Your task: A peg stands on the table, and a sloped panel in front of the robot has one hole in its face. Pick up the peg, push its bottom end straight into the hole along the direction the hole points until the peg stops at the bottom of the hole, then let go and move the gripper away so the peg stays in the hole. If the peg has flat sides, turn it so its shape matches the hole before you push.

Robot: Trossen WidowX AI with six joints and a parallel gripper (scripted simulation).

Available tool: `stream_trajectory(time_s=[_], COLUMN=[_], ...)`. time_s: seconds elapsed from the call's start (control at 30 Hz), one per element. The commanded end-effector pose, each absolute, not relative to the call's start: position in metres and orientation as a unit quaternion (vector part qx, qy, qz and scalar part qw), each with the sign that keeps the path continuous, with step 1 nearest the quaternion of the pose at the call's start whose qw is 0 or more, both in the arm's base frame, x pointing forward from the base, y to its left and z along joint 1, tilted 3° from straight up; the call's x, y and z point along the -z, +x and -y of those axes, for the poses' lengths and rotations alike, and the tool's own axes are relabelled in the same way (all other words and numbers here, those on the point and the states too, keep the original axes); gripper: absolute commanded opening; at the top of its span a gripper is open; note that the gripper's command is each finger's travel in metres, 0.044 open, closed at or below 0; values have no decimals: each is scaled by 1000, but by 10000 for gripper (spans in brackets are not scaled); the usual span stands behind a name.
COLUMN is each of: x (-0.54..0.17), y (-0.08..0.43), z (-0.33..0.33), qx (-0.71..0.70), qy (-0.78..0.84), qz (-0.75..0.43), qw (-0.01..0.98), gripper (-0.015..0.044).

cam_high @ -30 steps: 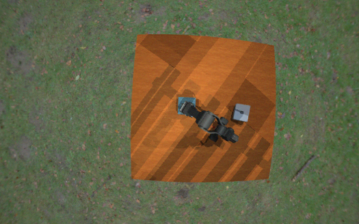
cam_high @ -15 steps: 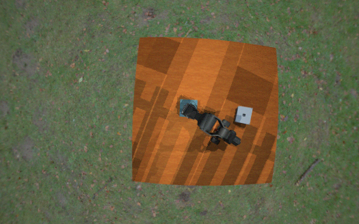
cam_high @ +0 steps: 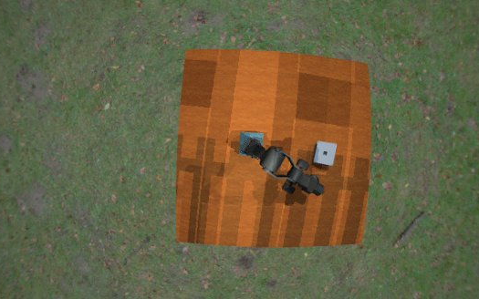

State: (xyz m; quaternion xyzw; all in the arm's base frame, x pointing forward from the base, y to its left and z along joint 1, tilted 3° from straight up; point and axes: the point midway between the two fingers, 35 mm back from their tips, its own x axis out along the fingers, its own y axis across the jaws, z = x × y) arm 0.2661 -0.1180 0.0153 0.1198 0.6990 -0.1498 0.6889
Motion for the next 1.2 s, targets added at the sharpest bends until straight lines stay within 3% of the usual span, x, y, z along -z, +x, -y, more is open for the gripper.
stream_trajectory(time_s=[0.0, 1.17], x=[-39, -71], y=[269, 297], z=[118, 88], qx=[154, 138], qy=[119, 77], qz=[-691, -654], qw=[697, 740], gripper=[0, 0])
